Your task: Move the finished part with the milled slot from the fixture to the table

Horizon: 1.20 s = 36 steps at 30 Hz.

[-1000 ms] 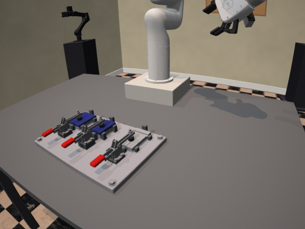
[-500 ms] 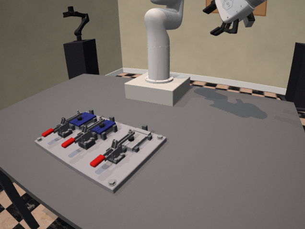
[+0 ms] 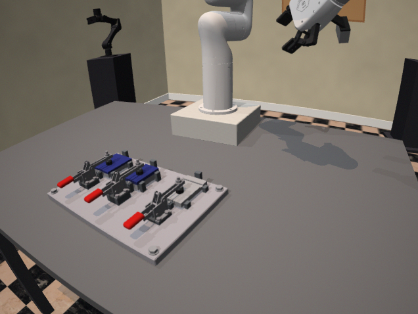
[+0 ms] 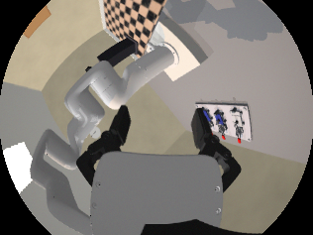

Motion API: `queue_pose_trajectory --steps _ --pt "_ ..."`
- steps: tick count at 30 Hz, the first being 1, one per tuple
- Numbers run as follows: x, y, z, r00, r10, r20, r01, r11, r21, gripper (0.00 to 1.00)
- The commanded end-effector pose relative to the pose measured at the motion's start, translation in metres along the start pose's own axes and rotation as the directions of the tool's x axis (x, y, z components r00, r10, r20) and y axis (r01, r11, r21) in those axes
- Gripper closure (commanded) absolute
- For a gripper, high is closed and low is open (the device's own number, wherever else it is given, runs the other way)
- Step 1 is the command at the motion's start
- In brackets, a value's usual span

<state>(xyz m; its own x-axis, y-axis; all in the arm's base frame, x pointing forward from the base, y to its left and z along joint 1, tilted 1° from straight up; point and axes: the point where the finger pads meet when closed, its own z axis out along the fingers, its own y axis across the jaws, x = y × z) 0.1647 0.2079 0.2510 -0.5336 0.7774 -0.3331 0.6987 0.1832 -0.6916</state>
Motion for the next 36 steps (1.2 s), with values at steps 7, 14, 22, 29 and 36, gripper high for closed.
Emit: queue_pose_trajectory --steps 7,14,22,29,36 --pt "-0.029 0.035 -0.006 0.948 0.267 -0.172 -0.279 0.959 -0.048 0.0" --pt "-0.05 0.055 -0.008 0.862 0.424 -0.276 -0.451 0.892 -0.038 0.0" --pt "-0.076 0.074 -0.01 0.731 0.569 -0.377 -0.614 0.789 0.002 0.0" --pt "-0.103 0.09 -0.011 0.572 0.682 -0.456 -0.743 0.666 0.064 0.0" --pt "-0.132 0.104 -0.011 0.391 0.763 -0.515 -0.838 0.526 0.144 0.0"
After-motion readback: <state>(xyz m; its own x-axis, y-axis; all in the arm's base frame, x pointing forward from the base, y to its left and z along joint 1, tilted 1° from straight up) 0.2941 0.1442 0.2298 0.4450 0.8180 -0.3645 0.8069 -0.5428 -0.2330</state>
